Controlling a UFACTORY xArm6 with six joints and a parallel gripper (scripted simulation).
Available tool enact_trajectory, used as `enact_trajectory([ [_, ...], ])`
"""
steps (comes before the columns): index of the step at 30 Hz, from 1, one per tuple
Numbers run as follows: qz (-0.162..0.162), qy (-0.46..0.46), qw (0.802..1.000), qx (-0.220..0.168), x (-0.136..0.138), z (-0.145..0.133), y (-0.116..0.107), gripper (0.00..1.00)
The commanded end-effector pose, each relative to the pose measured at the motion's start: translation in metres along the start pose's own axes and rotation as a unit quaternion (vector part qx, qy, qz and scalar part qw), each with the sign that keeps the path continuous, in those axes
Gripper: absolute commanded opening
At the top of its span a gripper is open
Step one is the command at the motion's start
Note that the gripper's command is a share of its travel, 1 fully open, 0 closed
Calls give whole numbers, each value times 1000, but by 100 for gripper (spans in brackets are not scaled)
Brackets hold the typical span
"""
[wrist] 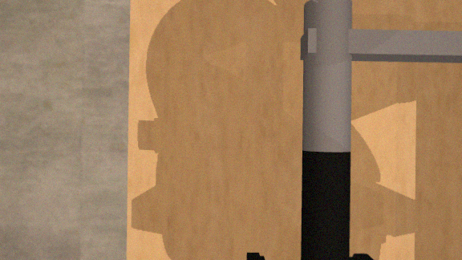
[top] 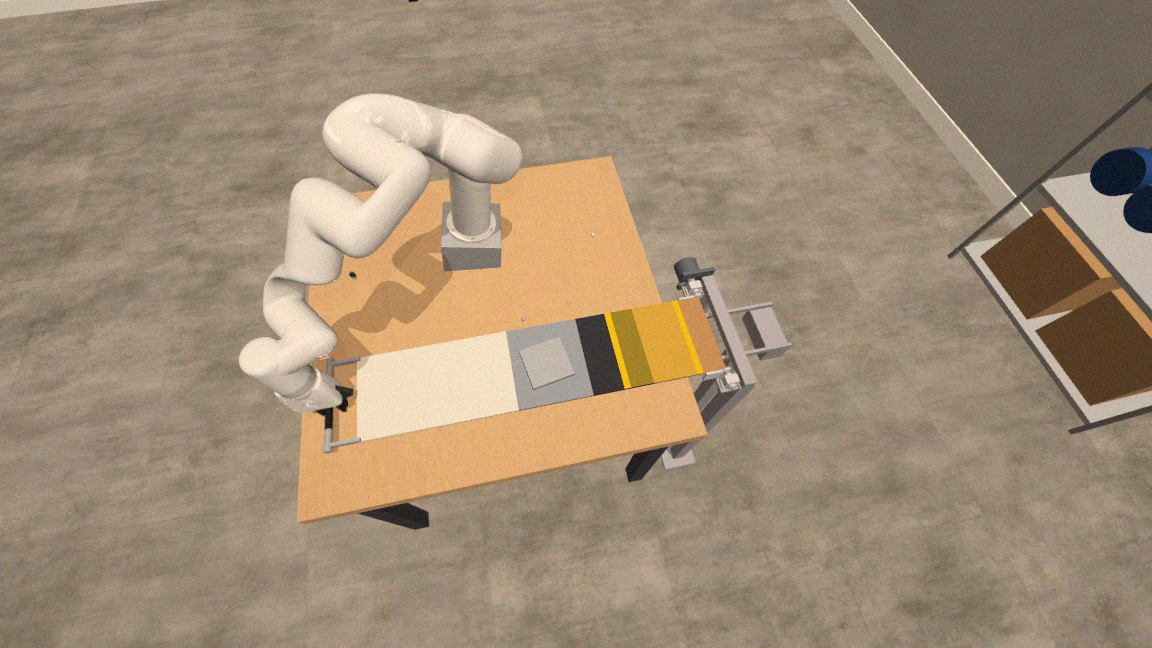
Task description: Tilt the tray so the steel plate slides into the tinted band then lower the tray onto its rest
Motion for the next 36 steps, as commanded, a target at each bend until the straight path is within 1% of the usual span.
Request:
enact_trajectory([
  [1, 1, 0, 1000, -2, -1, -1, -2, 41],
  [7, 1, 0, 1000, -2, -1, -1, -2, 41],
  [8, 1, 0, 1000, -2, -1, -1, -2, 0],
  [36, 1, 0, 1000, -2, -1, -1, -2, 0],
])
Point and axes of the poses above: the point where the finger pads meet when closed, its own y axis out along the fingers, its own x axis across the jaws, z = x × y, the point moved 4 cm from there along -y, back along the fingers, and after that the axes turned 13 degrees about y, right-handed, at the moved point
